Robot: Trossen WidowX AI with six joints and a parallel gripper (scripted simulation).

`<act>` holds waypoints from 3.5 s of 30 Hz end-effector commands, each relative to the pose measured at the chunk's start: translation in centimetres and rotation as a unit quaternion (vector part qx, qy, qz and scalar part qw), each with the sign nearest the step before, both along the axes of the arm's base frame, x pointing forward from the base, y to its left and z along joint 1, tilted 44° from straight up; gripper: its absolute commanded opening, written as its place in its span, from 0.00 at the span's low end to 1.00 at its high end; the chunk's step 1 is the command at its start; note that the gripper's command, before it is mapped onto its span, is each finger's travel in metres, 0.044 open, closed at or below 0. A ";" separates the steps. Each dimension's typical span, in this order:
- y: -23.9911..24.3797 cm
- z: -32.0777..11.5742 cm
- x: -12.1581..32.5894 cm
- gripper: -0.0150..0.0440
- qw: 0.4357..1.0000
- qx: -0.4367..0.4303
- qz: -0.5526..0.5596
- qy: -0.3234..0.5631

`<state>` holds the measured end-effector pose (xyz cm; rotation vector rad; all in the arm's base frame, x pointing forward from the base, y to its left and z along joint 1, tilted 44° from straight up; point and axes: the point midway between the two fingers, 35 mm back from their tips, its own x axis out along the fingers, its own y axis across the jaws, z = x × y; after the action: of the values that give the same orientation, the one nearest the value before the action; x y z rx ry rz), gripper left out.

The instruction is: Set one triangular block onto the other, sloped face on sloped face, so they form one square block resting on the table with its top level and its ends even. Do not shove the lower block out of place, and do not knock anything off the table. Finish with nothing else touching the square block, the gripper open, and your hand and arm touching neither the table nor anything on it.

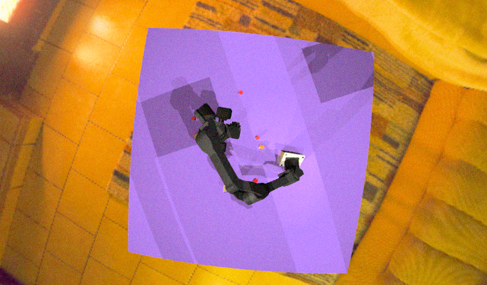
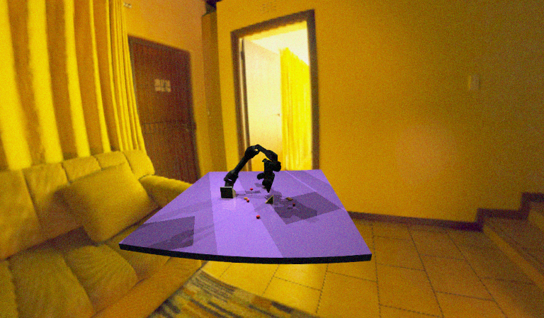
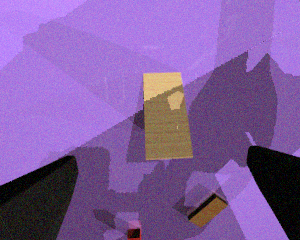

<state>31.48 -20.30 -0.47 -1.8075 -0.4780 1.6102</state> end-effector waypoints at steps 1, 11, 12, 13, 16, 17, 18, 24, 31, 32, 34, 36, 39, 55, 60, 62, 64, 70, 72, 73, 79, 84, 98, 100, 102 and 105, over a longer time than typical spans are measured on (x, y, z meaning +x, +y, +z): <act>0.4 -0.4 0.3 1.00 1.000 0.003 -0.003 0.000; 1.5 -1.6 0.8 1.00 1.000 0.002 -0.003 0.000; 1.6 -1.7 0.8 1.00 1.000 0.002 -0.003 0.000; 1.7 -1.8 0.9 1.00 1.000 0.002 -0.003 0.000; 2.0 -2.1 1.0 1.00 1.000 0.002 -0.003 0.000; 2.1 -2.2 1.1 1.00 1.000 0.002 -0.003 0.000; 2.2 -2.4 1.1 1.00 1.000 0.002 -0.003 0.000; 2.9 -3.0 1.4 1.00 1.000 0.002 -0.003 0.000; 3.7 -3.8 1.6 1.00 1.000 0.003 -0.003 0.000; 3.8 -3.9 1.6 1.00 1.000 0.003 -0.003 -0.001; 4.1 -4.1 1.7 1.00 1.000 0.003 -0.003 -0.001; 4.3 -4.4 1.8 1.00 1.000 0.003 -0.003 -0.001; 4.7 -4.7 1.9 1.00 1.000 0.003 -0.003 -0.001; 6.6 -6.3 2.2 1.00 1.000 0.005 -0.003 -0.001; 6.9 -6.6 2.2 0.96 1.000 0.005 -0.003 -0.001; 6.9 -6.6 2.2 0.87 1.000 0.005 -0.003 -0.001; 6.9 -6.6 2.2 0.78 1.000 0.005 -0.003 -0.001; 6.9 -6.6 2.2 0.54 1.000 0.005 -0.003 -0.001; 6.9 -6.6 2.2 0.52 1.000 0.005 -0.003 -0.001; 6.9 -6.6 2.2 0.51 1.000 0.005 -0.003 -0.001; 6.9 -6.6 2.2 0.41 1.000 0.005 -0.003 -0.001; 6.5 -6.2 2.2 0.25 1.000 0.005 -0.002 -0.001; 5.0 -4.5 1.7 0.25 1.000 0.005 0.005 -0.008; 5.0 -4.5 1.7 0.25 1.000 0.005 0.005 -0.009; 5.0 -4.5 1.7 0.25 1.000 0.005 0.005 -0.009; 5.0 -4.5 1.7 0.25 1.000 0.004 0.011 -0.014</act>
<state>33.13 -15.32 -5.04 -1.8160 -0.5028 1.5996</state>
